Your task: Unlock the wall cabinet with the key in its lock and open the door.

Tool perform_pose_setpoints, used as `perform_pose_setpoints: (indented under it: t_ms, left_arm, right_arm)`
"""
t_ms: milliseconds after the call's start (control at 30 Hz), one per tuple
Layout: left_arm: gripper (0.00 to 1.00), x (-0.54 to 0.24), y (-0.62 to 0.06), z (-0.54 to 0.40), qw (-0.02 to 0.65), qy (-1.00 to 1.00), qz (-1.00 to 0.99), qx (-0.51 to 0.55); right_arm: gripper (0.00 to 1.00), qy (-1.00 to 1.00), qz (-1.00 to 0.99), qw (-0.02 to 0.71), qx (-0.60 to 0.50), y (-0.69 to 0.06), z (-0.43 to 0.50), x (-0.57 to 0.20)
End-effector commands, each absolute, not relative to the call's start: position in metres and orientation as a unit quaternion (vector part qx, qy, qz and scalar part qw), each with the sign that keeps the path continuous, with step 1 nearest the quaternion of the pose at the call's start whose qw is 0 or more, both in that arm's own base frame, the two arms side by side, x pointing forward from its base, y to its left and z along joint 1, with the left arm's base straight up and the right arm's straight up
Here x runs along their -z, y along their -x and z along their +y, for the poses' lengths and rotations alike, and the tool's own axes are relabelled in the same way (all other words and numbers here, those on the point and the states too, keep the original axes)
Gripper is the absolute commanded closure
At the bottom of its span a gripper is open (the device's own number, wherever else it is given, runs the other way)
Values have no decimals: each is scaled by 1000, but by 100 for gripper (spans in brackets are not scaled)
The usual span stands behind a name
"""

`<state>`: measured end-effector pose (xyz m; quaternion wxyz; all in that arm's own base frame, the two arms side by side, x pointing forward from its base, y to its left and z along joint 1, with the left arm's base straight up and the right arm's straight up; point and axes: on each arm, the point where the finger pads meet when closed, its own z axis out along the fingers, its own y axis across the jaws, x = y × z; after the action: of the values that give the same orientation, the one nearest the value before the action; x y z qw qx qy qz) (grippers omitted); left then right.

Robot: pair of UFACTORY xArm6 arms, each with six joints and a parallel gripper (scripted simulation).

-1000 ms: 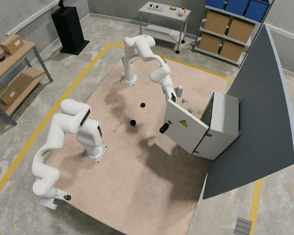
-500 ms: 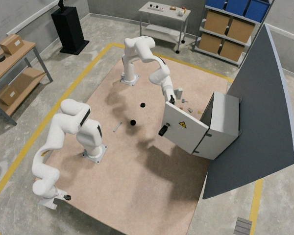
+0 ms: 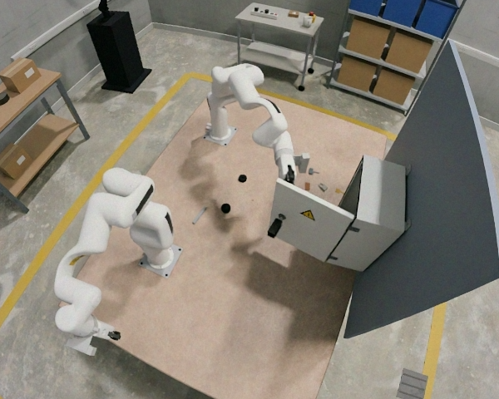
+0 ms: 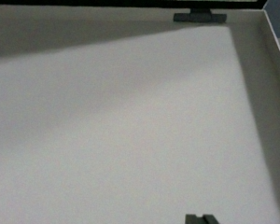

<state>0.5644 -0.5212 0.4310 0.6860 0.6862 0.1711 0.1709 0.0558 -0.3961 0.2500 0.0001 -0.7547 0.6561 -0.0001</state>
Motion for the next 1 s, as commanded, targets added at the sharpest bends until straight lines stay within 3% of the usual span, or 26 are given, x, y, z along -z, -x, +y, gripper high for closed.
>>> perform_pose_setpoints:
  t_ms: [0, 967]
  left_arm:
    - [100, -433, -564, -528, 688, -687, 165, -166]
    - [100, -433, -561, -570, 695, -694, 132, -133]
  right_arm:
    - [9, 755, 656, -1, 1, -56, -397, -251]
    - [9, 755, 656, -1, 1, -56, -397, -251]
